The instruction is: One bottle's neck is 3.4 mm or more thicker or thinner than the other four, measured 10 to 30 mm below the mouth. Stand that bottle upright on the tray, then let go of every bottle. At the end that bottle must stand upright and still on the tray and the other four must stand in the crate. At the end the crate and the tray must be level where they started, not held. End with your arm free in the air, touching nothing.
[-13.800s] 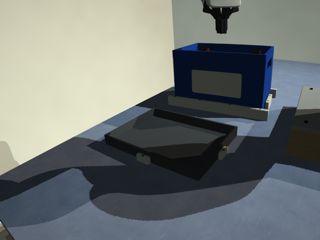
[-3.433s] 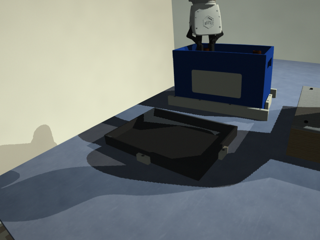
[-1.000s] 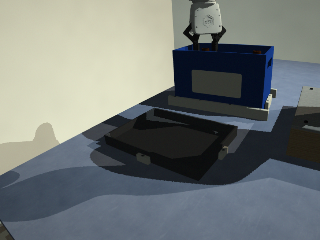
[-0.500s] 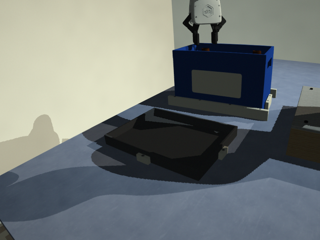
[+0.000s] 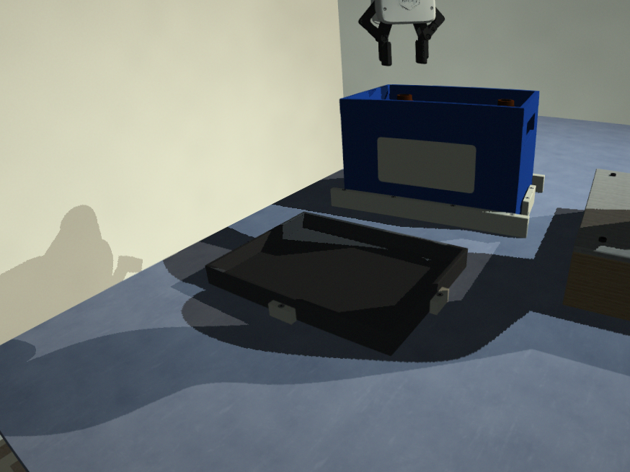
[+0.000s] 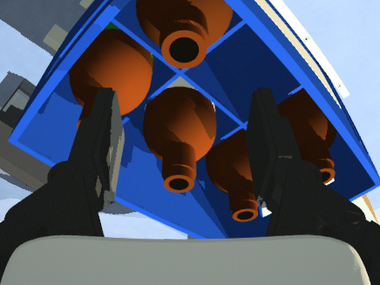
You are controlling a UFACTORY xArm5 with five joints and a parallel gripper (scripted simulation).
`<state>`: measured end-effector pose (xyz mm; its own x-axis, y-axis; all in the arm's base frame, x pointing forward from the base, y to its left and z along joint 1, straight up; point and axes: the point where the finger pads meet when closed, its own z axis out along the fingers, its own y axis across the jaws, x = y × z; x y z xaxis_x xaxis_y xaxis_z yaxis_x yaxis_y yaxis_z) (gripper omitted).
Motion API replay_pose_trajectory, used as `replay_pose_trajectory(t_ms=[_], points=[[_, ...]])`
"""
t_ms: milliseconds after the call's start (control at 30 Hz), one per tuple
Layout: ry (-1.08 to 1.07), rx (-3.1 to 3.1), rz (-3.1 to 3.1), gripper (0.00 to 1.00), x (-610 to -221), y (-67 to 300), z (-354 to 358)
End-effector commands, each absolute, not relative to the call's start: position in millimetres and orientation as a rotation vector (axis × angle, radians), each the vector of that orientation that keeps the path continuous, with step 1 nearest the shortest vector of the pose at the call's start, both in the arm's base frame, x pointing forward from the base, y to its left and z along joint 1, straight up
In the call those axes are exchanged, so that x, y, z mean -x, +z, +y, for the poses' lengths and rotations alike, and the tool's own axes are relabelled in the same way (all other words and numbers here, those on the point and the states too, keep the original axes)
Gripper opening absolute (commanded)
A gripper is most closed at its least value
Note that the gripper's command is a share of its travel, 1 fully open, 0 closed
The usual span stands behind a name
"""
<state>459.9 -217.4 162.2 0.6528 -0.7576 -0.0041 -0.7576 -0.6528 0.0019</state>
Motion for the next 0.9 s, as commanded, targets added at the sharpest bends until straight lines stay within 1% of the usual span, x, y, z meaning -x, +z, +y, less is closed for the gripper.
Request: replay_pose_trajectory(t_ms=[0,333,367,867], points=[[0.002,2.856,1.309,0.65,-460.7,169.4,-217.8],[0.002,2.856,1.309,0.65,-460.7,172.9,-217.8],[0.002,2.856,1.309,0.00,-460.7,172.9,-217.8],[0.002,2.856,1.309,0.00,-460.7,172.9,-217.8]])
